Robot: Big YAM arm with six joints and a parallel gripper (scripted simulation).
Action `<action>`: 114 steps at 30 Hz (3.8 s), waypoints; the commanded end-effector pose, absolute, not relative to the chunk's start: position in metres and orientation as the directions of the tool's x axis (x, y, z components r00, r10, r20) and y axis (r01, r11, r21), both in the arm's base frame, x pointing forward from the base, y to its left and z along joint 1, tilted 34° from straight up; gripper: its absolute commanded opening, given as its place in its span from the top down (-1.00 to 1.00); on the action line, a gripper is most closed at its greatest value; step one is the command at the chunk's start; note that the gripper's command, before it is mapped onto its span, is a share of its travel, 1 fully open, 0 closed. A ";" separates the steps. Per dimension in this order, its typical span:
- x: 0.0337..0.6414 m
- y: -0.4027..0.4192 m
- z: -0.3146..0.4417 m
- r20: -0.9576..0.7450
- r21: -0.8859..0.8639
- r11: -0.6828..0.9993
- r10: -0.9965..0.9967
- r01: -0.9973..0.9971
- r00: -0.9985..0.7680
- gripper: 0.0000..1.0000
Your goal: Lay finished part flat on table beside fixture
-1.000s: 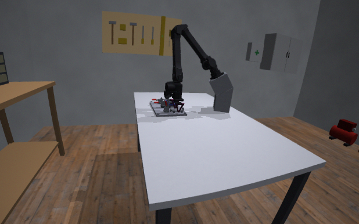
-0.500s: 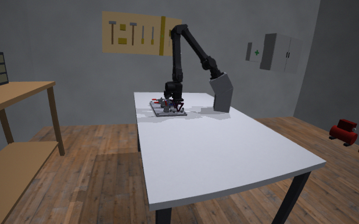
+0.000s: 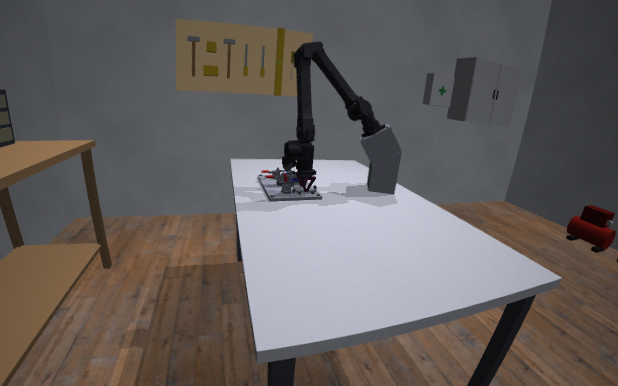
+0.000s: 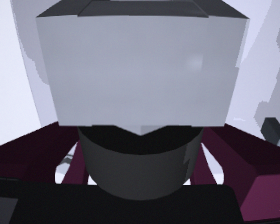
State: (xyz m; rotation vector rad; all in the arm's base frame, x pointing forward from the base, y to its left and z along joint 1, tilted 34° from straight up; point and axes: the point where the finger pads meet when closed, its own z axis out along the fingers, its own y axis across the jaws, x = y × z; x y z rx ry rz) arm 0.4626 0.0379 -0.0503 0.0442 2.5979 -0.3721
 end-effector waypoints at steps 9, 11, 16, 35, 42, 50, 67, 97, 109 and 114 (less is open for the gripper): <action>0.470 0.035 -0.045 -0.513 -0.249 0.962 -0.032 0.113 -0.858 1.00; 0.470 0.035 -0.045 -0.513 -0.249 0.962 -0.032 0.113 -0.858 1.00; 0.470 0.035 -0.045 -0.513 -0.249 0.962 -0.032 0.113 -0.858 1.00; 0.468 0.038 -0.038 -0.517 -0.246 0.963 -0.033 0.112 -0.855 1.00; 0.459 0.046 -0.038 -0.505 -0.248 0.963 -0.041 0.100 -0.862 1.00; 0.457 0.047 -0.034 -0.505 -0.249 0.963 -0.041 0.100 -0.862 1.00; 0.449 0.051 -0.020 -0.506 -0.247 0.964 -0.041 0.100 -0.862 1.00; 0.443 0.054 -0.011 -0.505 -0.247 0.964 -0.041 0.100 -0.862 1.00; 0.430 0.058 0.001 -0.505 -0.248 0.964 -0.040 0.100 -0.862 1.00; 0.424 0.061 0.007 -0.505 -0.248 0.964 -0.040 0.100 -0.862 1.00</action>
